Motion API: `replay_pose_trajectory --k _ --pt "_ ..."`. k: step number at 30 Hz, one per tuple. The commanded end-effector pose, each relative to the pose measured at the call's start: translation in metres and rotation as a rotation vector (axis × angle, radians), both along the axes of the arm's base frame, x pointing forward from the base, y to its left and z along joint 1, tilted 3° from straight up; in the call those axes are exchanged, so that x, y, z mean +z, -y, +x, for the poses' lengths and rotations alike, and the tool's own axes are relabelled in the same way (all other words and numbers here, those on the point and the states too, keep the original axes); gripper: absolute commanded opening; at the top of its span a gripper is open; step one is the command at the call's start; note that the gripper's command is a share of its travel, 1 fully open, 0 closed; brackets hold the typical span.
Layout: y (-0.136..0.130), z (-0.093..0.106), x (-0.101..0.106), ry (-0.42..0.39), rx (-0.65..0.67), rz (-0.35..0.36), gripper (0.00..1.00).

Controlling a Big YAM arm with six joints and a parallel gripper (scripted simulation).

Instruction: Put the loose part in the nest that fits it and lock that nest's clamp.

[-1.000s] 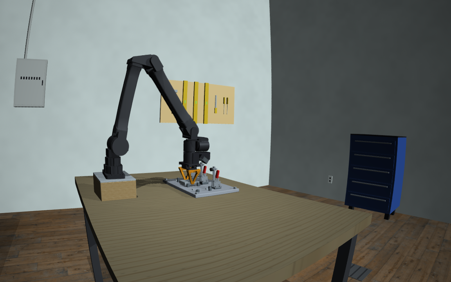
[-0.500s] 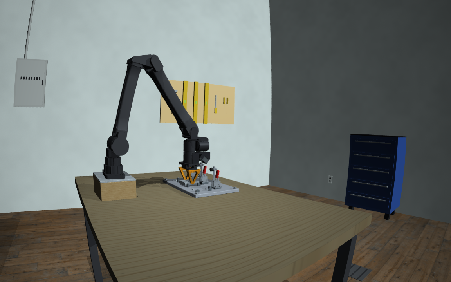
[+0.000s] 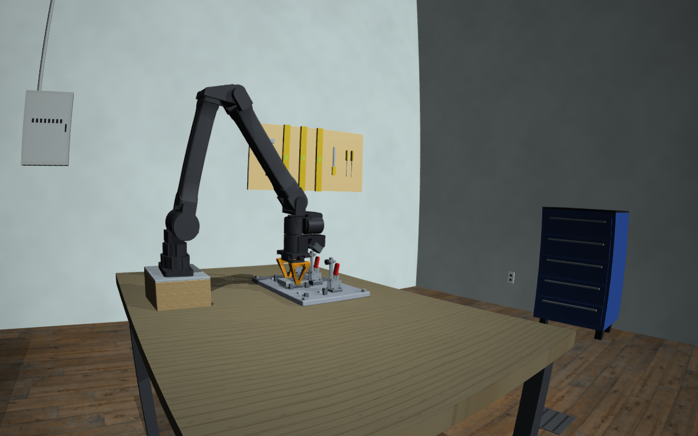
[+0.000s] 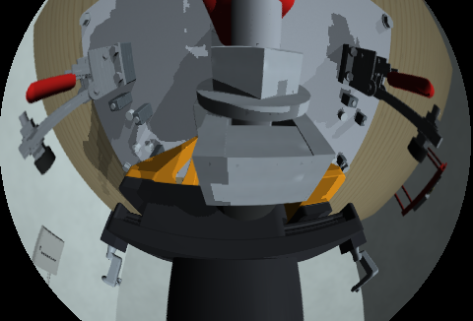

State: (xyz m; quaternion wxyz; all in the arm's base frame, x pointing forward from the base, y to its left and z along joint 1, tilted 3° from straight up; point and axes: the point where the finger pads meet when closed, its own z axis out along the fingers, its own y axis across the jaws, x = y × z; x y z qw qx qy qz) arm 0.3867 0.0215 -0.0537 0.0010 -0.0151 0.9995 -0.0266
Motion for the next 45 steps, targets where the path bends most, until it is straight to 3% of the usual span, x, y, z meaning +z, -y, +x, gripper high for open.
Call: replay_pose_trajectory --k 1,45 --pt "0.0026 0.0161 0.0078 0.032 0.008 0.000 0.00" --pt "0.0027 0.0103 0.0065 0.030 0.009 0.000 0.00"
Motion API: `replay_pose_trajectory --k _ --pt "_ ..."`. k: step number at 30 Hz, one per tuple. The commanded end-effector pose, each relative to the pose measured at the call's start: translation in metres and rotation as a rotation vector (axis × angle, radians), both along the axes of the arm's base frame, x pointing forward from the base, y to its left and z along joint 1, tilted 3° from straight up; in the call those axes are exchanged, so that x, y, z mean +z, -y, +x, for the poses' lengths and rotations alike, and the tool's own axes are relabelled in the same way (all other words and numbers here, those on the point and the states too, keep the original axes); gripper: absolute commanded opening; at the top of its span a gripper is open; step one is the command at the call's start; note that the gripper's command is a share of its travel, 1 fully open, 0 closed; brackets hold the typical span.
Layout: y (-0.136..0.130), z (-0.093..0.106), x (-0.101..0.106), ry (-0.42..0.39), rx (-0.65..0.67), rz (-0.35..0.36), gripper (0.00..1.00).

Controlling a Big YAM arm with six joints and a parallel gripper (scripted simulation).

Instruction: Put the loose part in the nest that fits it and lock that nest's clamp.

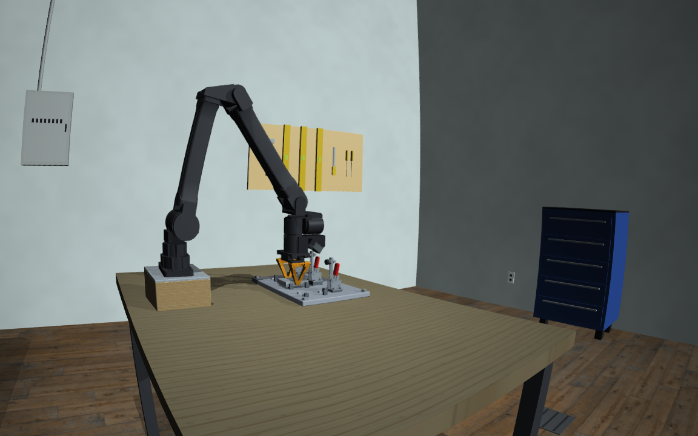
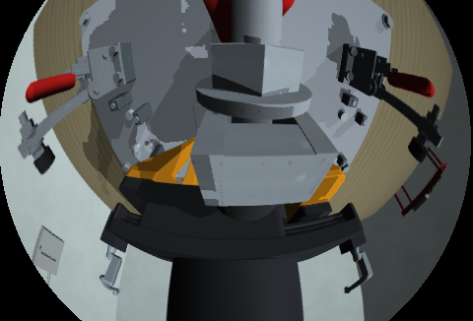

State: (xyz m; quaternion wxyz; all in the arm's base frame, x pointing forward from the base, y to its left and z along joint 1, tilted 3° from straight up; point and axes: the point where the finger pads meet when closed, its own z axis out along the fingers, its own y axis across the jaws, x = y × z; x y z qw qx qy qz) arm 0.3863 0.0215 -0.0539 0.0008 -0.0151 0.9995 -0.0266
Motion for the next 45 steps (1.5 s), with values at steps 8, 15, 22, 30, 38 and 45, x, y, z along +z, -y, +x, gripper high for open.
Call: replay_pose_trajectory --k 8,15,22,30,38,45 --pt "0.003 0.011 0.007 0.031 0.009 0.000 0.00" --pt "0.003 0.011 0.007 0.031 0.009 0.000 0.00" --pt "0.003 0.011 0.007 0.031 0.009 0.000 0.00" --pt "0.006 0.021 0.008 0.038 0.003 0.000 0.00" --pt "0.004 0.025 0.011 0.046 0.010 0.001 0.00" --pt "0.004 0.025 0.011 0.046 0.010 0.001 0.00"
